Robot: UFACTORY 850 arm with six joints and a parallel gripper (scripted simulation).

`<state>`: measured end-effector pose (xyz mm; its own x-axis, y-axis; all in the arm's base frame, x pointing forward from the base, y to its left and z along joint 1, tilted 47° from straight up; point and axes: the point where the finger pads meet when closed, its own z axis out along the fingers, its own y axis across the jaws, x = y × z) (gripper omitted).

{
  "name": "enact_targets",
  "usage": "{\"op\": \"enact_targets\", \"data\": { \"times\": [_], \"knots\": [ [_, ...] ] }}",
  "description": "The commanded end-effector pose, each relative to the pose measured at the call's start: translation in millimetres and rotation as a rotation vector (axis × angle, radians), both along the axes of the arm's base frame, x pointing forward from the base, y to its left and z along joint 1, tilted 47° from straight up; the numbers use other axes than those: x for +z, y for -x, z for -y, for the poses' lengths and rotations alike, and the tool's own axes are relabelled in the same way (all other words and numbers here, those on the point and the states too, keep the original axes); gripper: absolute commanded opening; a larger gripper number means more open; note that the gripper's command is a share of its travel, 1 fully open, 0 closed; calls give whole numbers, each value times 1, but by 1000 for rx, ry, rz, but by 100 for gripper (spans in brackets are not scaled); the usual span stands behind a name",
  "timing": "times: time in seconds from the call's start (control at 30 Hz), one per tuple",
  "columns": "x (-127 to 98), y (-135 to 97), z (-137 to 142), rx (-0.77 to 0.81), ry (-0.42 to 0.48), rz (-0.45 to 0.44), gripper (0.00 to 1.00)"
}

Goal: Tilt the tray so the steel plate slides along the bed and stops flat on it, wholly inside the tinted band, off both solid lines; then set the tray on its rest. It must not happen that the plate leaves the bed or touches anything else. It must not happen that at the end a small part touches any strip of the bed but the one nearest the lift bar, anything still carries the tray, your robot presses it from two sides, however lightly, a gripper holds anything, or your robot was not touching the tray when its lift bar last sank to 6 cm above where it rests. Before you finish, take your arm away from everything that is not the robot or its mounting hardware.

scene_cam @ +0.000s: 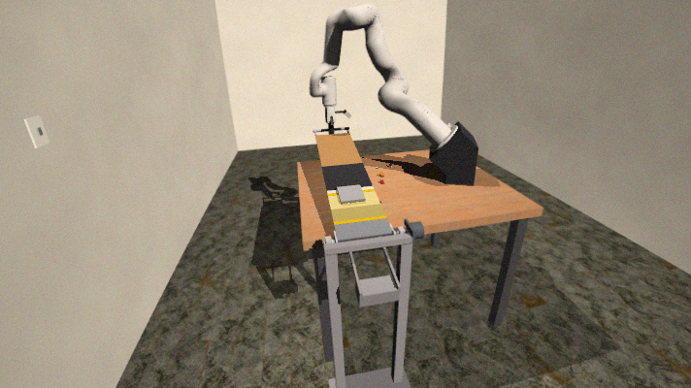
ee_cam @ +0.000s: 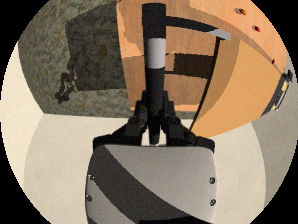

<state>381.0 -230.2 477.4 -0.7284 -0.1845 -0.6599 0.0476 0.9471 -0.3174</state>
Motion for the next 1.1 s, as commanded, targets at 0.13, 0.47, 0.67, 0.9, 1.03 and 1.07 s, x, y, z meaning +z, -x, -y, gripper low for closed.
{"op": "enact_targets", "data": {
  "times": [0.13, 0.47, 0.67, 0.9, 1.03, 1.07],
  "knots": [
    [21, 22, -16, 1, 2, 0, 0],
    [-4, -6, 4, 1, 2, 0, 0],
    [-2, -4, 2, 1, 2, 0, 0],
    [0, -2, 1, 1, 2, 0, 0],
    [15, 15, -11, 1, 2, 0, 0],
    [27, 28, -20, 1, 2, 0, 0]
  ]
}}
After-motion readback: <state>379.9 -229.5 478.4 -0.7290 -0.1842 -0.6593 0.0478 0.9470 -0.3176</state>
